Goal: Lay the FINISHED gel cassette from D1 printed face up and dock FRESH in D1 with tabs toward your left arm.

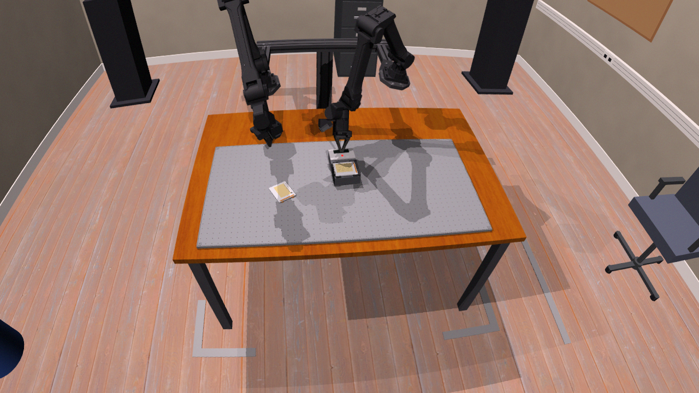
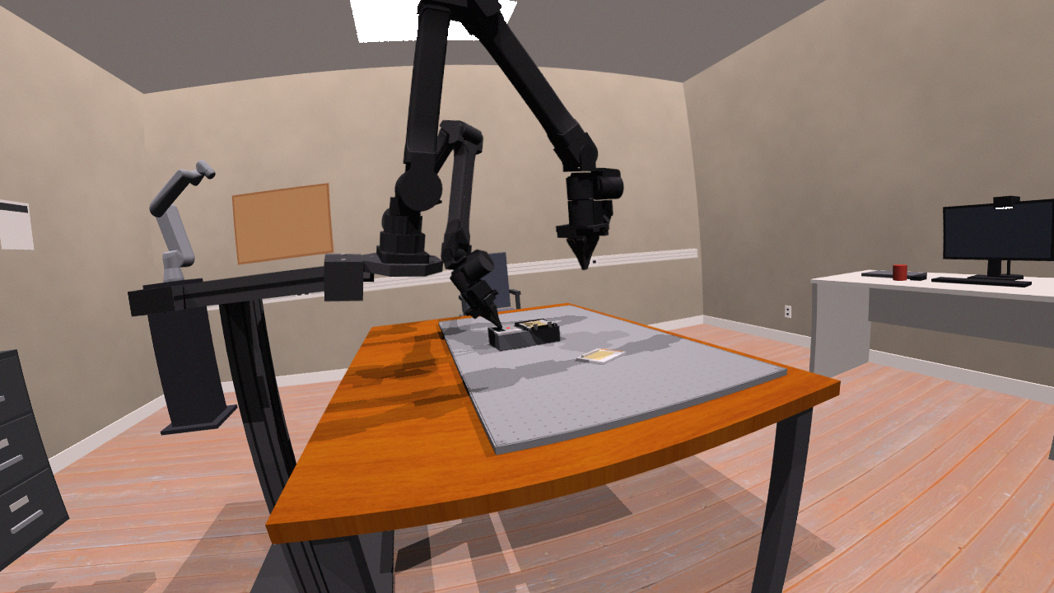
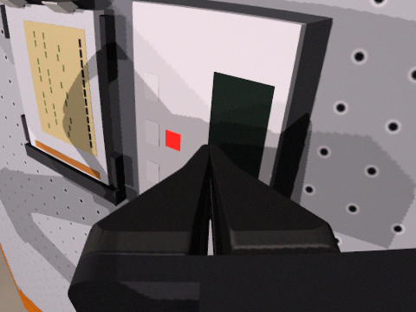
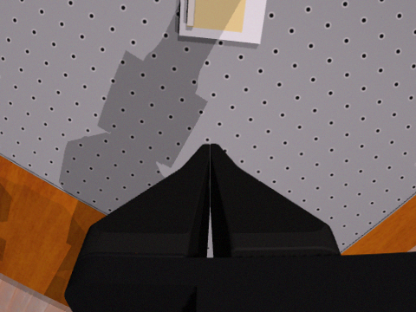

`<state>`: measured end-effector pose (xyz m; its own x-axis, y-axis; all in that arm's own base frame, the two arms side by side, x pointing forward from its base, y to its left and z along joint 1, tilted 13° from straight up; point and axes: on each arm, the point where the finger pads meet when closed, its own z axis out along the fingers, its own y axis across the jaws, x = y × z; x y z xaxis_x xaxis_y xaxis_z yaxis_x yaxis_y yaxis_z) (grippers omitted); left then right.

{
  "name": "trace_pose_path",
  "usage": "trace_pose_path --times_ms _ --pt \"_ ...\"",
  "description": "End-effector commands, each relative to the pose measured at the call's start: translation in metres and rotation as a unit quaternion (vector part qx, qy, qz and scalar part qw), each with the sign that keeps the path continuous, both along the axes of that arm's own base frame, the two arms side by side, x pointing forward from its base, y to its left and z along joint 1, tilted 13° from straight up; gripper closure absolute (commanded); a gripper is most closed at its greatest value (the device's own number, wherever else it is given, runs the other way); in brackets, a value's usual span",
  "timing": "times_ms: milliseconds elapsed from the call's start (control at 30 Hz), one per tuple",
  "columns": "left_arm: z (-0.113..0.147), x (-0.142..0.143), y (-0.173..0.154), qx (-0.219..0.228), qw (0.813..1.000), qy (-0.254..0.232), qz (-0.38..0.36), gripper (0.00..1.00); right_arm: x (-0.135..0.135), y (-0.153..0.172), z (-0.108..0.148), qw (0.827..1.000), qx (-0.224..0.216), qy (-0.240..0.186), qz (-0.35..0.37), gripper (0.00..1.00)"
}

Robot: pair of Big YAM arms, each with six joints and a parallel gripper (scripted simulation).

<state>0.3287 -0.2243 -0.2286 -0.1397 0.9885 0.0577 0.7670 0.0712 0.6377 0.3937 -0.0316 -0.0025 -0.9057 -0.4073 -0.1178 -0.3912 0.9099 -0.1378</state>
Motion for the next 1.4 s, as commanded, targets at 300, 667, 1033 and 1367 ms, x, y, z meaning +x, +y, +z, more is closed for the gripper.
trace_pose_path --times_ms 300,667,1033,1367 --pt "-0.048 -0.026 0.039 0.041 0.997 0.058 0.004 1.0 0.045 0.01 0.009 0.999 0.001 -0.027 -0.018 1.0" --pt "-0.048 -0.026 0.039 0.041 0.997 0.058 0.004 1.0 0.046 0.003 0.018 0.999 0.001 -0.027 -0.018 1.0" --pt "-0.048 -0.026 0.039 0.041 0.997 0.058 0.004 1.0 0.043 -0.001 0.021 1.0 0.001 -0.018 -0.024 1.0" --pt "-0.048 -0.026 0.039 0.041 0.997 0.058 0.004 1.0 0.04 -0.004 0.023 1.0 0.001 -0.018 -0.024 1.0"
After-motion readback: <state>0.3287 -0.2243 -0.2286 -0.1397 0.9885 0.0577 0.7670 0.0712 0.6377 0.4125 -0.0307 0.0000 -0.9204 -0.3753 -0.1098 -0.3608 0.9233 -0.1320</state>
